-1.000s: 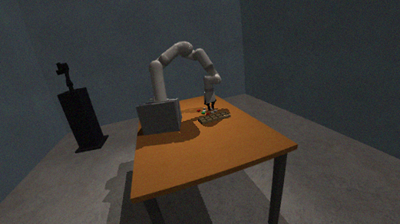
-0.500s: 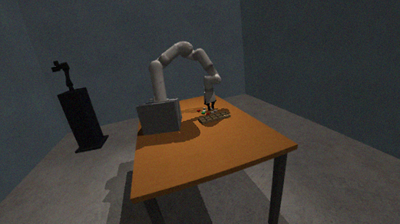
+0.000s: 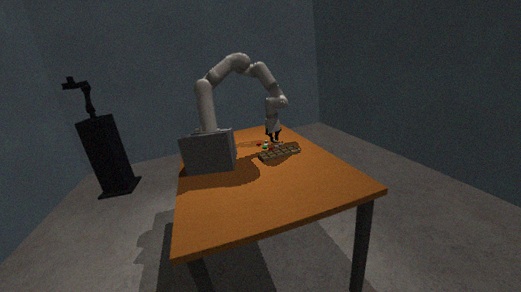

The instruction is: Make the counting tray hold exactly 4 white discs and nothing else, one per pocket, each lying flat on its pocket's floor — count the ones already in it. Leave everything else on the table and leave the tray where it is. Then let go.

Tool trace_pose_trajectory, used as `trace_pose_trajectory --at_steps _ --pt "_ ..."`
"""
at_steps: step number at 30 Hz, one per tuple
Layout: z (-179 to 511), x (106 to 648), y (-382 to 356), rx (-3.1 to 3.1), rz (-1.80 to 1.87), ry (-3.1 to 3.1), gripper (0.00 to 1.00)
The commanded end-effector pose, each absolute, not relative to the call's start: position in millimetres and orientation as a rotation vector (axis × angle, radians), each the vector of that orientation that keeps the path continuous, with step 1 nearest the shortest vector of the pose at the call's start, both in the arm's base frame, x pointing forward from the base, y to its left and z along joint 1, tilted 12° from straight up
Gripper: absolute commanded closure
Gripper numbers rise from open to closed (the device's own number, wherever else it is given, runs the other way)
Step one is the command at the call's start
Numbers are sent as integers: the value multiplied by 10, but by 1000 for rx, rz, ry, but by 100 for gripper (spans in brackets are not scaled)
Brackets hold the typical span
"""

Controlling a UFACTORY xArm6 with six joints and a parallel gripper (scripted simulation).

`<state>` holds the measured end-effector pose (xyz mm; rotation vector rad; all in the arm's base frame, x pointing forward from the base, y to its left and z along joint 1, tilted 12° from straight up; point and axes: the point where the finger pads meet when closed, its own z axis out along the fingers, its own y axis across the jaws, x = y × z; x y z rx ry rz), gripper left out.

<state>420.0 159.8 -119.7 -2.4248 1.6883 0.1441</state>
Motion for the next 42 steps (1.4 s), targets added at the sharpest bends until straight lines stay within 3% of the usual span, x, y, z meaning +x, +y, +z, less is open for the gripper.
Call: trace_pose_trajectory --at_steps 1,7,11,14,17,19,20,22,33,42 --pt "-957 4243 1561 -2418 136 1685 100" --pt "-365 4203 1420 -2420 134 1687 100" --pt "-340 4256 1329 -2420 133 1687 100" --pt "-412 4607 659 -2420 134 1685 100" --pt "-476 4762 28 -2419 134 1685 100" --pt "-476 4762 28 -2419 134 1685 100" --pt "-553 4863 -590 -2419 135 1685 100" --pt "-575 4874 -771 -2419 135 1685 100" --pt "-1348 4907 -609 -2419 135 1685 100" --pt "-1418 4909 -594 -2418 135 1685 100"
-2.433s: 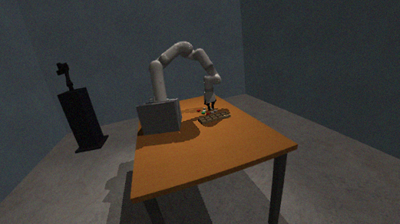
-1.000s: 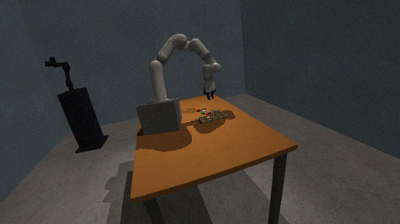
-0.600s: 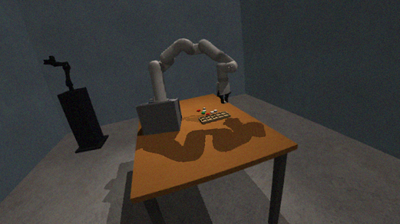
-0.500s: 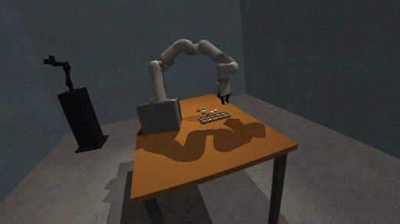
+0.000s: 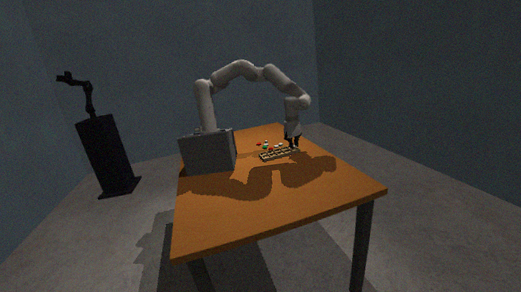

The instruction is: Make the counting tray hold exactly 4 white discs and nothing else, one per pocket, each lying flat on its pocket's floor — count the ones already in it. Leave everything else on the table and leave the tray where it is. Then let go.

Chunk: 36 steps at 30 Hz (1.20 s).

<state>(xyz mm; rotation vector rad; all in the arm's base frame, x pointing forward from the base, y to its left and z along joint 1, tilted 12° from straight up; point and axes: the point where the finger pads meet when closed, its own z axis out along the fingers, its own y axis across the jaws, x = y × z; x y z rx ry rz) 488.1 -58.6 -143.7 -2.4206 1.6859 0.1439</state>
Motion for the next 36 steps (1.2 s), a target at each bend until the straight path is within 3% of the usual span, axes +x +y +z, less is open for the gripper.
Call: trace_pose_trajectory --at_steps 1,24,25,36 --pt "-1428 4910 -592 -2418 135 1685 100" --pt "-1550 4911 -565 -2419 135 1685 100" --pt "-1550 4911 -565 -2419 135 1685 53" --pt "-1550 4911 -565 -2419 135 1685 53"
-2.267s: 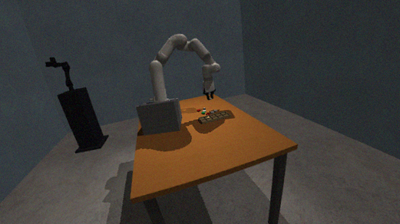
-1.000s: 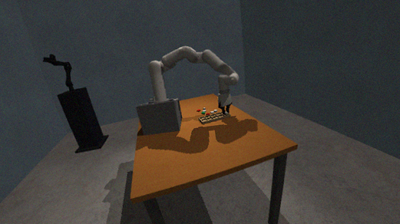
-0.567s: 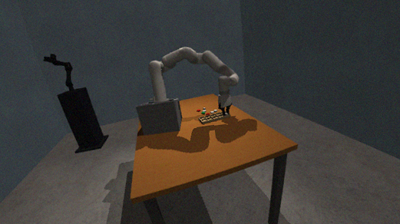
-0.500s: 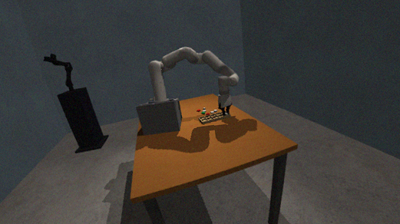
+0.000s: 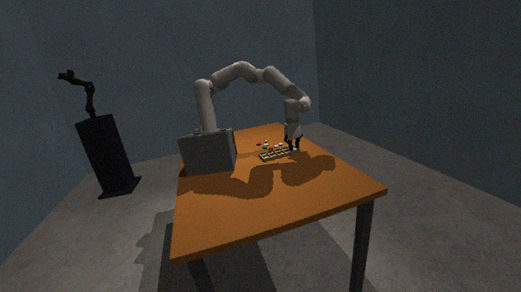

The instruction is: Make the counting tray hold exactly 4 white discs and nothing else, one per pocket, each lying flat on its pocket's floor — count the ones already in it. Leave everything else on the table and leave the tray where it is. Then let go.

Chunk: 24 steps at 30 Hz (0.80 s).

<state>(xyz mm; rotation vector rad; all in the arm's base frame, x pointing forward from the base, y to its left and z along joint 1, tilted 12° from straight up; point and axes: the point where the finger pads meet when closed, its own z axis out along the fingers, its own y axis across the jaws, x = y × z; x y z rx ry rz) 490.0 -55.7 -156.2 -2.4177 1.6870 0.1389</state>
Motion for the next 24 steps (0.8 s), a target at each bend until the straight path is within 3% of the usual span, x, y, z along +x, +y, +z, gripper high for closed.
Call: trace_pose_trajectory --at_steps 1,24 --pt "-1550 4911 -565 -2419 135 1685 53" --pt "-1508 4912 -575 -2419 135 1685 53"
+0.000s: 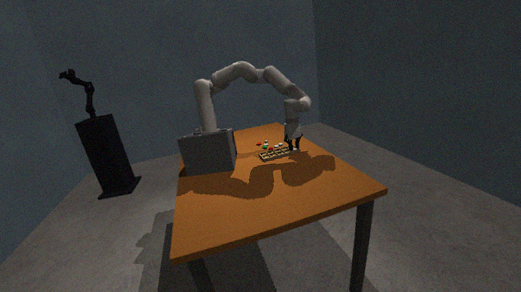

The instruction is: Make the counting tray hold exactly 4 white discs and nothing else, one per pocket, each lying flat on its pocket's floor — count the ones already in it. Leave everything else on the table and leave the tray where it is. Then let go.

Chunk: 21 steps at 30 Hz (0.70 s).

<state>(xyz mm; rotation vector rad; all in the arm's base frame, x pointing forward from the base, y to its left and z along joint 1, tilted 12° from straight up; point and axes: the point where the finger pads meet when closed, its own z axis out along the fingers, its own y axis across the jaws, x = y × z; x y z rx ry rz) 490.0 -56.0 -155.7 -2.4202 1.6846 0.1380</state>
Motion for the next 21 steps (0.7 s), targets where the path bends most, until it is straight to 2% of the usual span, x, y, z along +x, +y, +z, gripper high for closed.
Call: trace_pose_trajectory --at_steps 1,3,9,21 --pt "-1508 4912 -575 -2419 135 1685 53" --pt "-1431 4914 -593 -2419 135 1685 53" --pt "-636 4886 -765 -2419 136 1686 53" --pt "-592 4881 -773 -2419 136 1686 53"
